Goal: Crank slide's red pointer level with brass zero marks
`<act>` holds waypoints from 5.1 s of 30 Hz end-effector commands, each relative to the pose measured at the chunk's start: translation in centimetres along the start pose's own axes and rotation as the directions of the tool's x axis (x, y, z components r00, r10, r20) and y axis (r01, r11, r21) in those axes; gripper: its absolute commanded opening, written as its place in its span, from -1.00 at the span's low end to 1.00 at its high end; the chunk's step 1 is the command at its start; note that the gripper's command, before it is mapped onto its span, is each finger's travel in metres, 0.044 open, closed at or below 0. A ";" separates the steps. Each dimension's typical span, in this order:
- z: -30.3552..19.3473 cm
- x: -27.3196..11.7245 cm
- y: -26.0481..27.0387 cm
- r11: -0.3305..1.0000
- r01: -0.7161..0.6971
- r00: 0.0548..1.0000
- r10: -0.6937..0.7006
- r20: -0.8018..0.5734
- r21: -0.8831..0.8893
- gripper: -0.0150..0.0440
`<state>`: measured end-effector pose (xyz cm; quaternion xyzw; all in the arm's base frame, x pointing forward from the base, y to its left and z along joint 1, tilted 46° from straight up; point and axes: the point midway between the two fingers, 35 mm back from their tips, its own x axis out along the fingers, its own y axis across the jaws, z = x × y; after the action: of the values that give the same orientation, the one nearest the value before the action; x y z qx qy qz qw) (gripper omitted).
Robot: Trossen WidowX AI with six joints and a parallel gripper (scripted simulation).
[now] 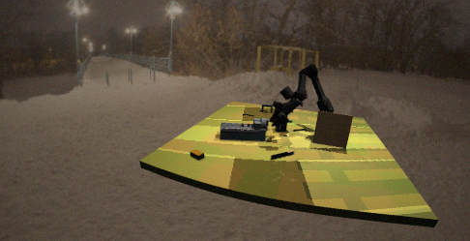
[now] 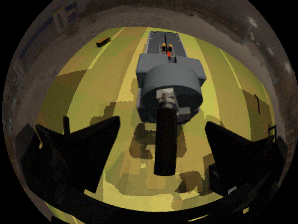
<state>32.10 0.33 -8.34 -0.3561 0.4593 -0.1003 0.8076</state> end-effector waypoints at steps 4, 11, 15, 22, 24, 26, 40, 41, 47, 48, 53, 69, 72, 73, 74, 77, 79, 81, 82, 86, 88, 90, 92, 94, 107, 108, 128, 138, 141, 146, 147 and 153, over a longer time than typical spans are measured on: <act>-0.6 0.3 0.1 1.000 -0.006 1.000 0.006 -0.004 -0.008 0.82; -0.6 0.3 0.1 1.000 -0.006 1.000 0.006 -0.004 -0.008 0.20; -0.6 0.3 0.1 1.000 -0.006 1.000 0.006 -0.004 -0.008 -0.16; -0.6 0.3 0.1 1.000 -0.006 1.000 0.006 -0.004 -0.008 -0.49; -0.6 0.3 0.1 1.000 -0.006 1.000 0.006 -0.004 -0.008 -0.49; -0.6 0.3 0.1 1.000 -0.006 1.000 0.006 -0.004 -0.008 -0.49; -0.3 0.1 -1.1 1.000 -0.006 1.000 0.006 -0.004 -0.009 -0.49; -0.3 0.1 -1.2 1.000 -0.006 1.000 0.006 -0.004 -0.009 -0.49; -0.4 0.1 -1.8 1.000 -0.005 1.000 0.005 -0.004 -0.009 -0.49; -0.4 0.1 -1.9 1.000 -0.005 1.000 0.005 -0.004 -0.009 -0.49; -0.5 0.3 -2.3 1.000 -0.005 1.000 0.005 -0.004 -0.009 -0.49; -0.8 0.6 -3.1 1.000 -0.005 1.000 0.005 -0.004 -0.010 -0.49; -0.9 0.7 -3.2 1.000 -0.005 1.000 0.005 -0.004 -0.010 -0.49; -0.9 0.7 -3.2 1.000 -0.005 1.000 0.005 -0.004 -0.010 -0.49; -0.9 0.7 -3.3 1.000 -0.005 1.000 0.005 -0.004 -0.010 -0.49; -1.0 0.8 -3.4 1.000 -0.004 1.000 0.004 -0.004 -0.010 -0.49; -1.1 0.9 -3.4 1.000 -0.004 1.000 0.004 -0.004 -0.010 -0.49; -1.1 1.0 -3.5 1.000 -0.004 1.000 0.004 -0.004 -0.010 -0.49; -1.2 1.0 -3.5 1.000 -0.004 1.000 0.004 -0.004 -0.010 -0.49; -1.3 1.1 -3.7 1.000 -0.004 1.000 0.004 -0.005 -0.010 -0.49; -1.4 1.2 -3.8 1.000 -0.004 1.000 0.004 -0.005 -0.010 -0.49; -1.5 1.3 -3.8 1.000 -0.004 1.000 0.004 -0.005 -0.010 -0.49; -1.6 1.4 -3.9 1.000 -0.004 1.000 0.004 -0.005 -0.010 -0.49; -1.7 1.6 -4.0 1.000 -0.004 1.000 0.004 -0.005 -0.010 -0.49; -2.8 2.6 -4.2 1.000 -0.004 1.000 0.003 -0.005 -0.011 -0.49; -2.9 2.7 -4.2 1.000 -0.003 1.000 0.003 -0.005 -0.011 -0.49; -4.6 4.3 -2.8 1.000 -0.003 1.000 0.003 -0.006 -0.012 -0.49; -5.0 4.7 -1.7 1.000 -0.004 1.000 0.004 -0.005 -0.011 -0.49; -5.1 4.7 -1.6 1.000 -0.004 1.000 0.004 -0.005 -0.011 -0.49; -5.1 4.7 -1.4 1.000 -0.004 1.000 0.004 -0.005 -0.011 -0.49; -5.1 4.7 -1.4 1.000 -0.004 1.000 0.004 -0.005 -0.011 -0.49; -5.1 4.7 -1.3 1.000 -0.004 1.000 0.004 -0.005 -0.011 -0.49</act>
<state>30.99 -5.70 -11.52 -0.3715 0.4572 -0.1081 0.8008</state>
